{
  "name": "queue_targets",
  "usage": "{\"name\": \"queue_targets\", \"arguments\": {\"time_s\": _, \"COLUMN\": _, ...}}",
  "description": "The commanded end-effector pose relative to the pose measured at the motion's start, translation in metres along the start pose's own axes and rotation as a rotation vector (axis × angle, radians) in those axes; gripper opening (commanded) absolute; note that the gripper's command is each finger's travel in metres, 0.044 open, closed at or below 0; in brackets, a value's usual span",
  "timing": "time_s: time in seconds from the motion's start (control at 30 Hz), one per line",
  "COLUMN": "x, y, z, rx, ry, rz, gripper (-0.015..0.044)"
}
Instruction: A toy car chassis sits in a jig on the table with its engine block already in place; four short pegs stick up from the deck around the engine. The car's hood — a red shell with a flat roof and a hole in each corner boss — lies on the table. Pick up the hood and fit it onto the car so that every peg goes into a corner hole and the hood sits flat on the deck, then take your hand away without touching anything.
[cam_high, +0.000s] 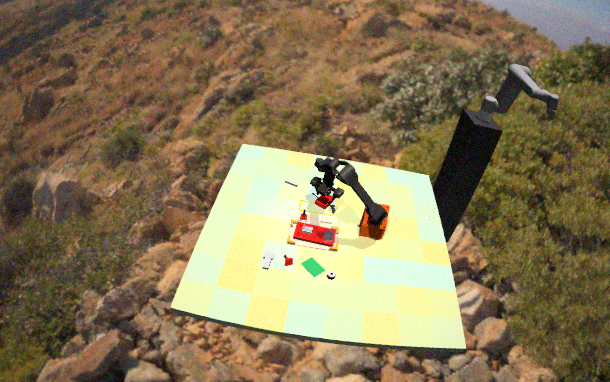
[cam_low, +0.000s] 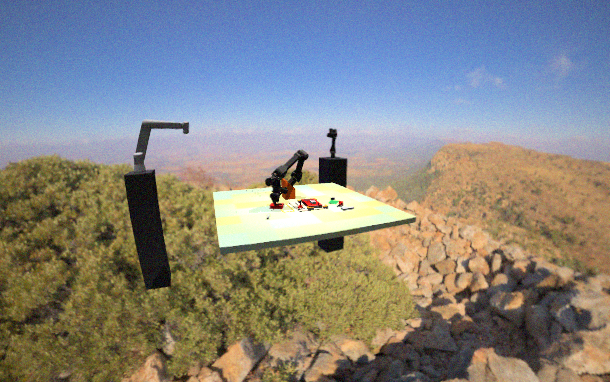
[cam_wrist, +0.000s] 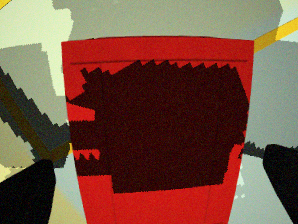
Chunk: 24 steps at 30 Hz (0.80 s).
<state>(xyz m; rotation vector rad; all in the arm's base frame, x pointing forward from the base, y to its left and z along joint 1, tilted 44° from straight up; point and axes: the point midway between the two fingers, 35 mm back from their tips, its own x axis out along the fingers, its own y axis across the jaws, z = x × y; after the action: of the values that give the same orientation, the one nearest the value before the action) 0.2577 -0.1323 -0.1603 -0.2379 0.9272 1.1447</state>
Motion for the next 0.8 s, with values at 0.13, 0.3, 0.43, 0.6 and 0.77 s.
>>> {"name": "queue_targets", "arguments": {"time_s": 0.13, "x": 0.005, "y": 0.000, "z": 0.000, "rx": 0.008, "ry": -0.005, "rz": 0.002, "gripper": 0.0440}}
{"name": "queue_targets", "arguments": {"time_s": 0.3, "x": 0.007, "y": 0.000, "z": 0.000, "rx": 0.008, "ry": -0.005, "rz": 0.002, "gripper": 0.0440}}
{"name": "queue_targets", "arguments": {"time_s": 0.43, "x": 0.009, "y": 0.000, "z": 0.000, "rx": 0.008, "ry": -0.005, "rz": 0.002, "gripper": 0.0440}}
{"name": "queue_targets", "arguments": {"time_s": 0.6, "x": 0.012, "y": 0.001, "z": 0.000, "rx": 0.008, "ry": -0.005, "rz": 0.002, "gripper": 0.0440}}
{"name": "queue_targets", "arguments": {"time_s": 0.77, "x": 0.014, "y": 0.001, "z": 0.000, "rx": 0.008, "ry": -0.005, "rz": 0.002, "gripper": 0.0440}}
